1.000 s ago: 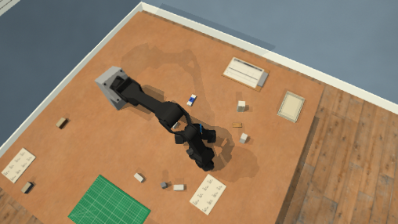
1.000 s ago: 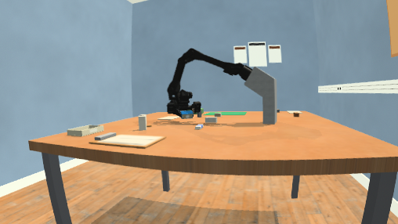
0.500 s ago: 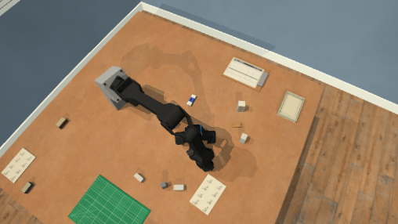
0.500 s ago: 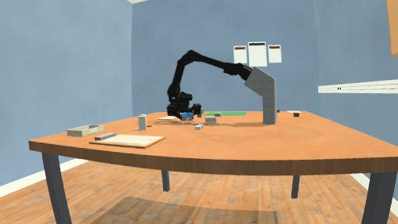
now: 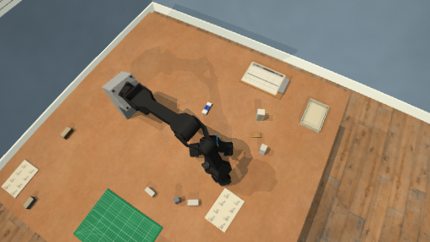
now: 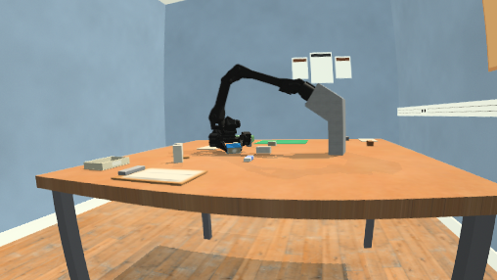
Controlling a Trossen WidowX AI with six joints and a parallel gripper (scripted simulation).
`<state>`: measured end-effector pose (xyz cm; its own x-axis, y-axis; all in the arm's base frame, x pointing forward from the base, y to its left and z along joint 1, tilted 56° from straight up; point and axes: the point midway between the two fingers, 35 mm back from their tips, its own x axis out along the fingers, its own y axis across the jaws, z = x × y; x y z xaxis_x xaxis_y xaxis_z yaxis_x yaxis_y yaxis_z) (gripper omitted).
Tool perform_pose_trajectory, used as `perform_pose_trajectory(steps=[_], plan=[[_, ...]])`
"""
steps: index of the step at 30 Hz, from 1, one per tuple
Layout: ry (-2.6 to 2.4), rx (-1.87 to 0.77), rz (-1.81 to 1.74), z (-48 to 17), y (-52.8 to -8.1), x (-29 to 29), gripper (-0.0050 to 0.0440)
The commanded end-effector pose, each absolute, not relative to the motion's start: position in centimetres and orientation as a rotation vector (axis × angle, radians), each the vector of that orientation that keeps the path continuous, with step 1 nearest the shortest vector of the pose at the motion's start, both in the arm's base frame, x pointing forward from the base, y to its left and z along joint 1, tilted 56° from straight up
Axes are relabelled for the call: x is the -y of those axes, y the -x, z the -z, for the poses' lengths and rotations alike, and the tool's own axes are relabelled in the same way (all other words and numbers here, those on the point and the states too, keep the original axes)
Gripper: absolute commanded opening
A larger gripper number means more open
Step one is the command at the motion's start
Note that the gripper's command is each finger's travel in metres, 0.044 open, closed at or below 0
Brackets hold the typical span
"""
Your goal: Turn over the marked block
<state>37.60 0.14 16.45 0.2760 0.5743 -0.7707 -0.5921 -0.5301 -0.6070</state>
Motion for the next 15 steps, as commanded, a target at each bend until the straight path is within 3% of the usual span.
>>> perform_pose_trajectory(steps=[1, 15], plan=[[1.559, -0.015, -1.457, -16.66, -37.86, 0.02, -0.0050], [1.560, -0.015, -1.457, -16.69, -37.82, 0.02, -0.0050]])
